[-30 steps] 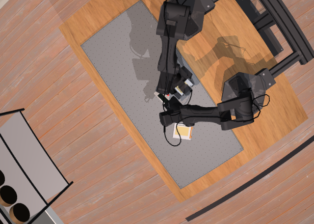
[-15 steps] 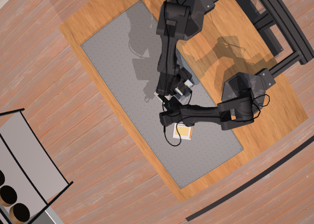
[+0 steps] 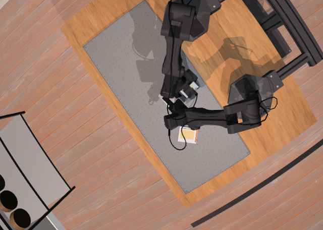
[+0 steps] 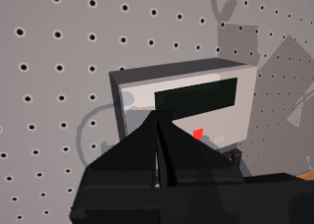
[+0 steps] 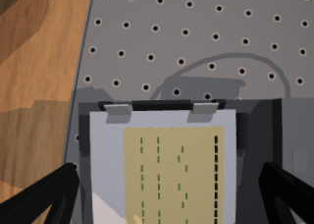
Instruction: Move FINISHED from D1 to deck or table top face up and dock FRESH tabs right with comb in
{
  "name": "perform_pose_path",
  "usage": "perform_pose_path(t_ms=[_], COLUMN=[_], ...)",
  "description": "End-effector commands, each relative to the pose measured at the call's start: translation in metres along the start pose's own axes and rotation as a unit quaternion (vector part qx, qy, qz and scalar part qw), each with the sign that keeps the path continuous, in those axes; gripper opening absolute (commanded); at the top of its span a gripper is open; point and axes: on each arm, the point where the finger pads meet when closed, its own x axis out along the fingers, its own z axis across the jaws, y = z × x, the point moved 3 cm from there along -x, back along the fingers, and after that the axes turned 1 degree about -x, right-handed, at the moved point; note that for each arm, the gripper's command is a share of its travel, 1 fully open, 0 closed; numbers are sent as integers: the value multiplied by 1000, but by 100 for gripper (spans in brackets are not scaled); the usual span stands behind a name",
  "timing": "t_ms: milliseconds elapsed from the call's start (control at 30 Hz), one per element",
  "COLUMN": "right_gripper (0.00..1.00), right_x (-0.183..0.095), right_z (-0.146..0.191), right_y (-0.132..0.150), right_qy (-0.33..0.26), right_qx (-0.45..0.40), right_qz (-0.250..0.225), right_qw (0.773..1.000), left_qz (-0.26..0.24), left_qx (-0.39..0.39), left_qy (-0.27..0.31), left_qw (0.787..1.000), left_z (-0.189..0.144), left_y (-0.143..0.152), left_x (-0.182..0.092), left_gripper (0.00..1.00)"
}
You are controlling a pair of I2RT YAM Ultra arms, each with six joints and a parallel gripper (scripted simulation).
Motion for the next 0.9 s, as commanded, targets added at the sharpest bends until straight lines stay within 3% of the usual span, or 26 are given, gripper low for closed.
perform_pose_path(t_ms=[0,867], right_gripper=[98,98], right_x=[-6,-2], right_z=[-9,-6], right_y=[-5,-1], right_qy=[6,0], right_qx=[5,6], right_qz=[-12,-7], right_qw=[1000,1000], left_qz=[70,70], left_qx=[-20,-20], left_qy=[-88,-88], left_qw=[993,993], left_z=[48,48], left_y=[46,46], left_x=[27,27], left_gripper=[0,0])
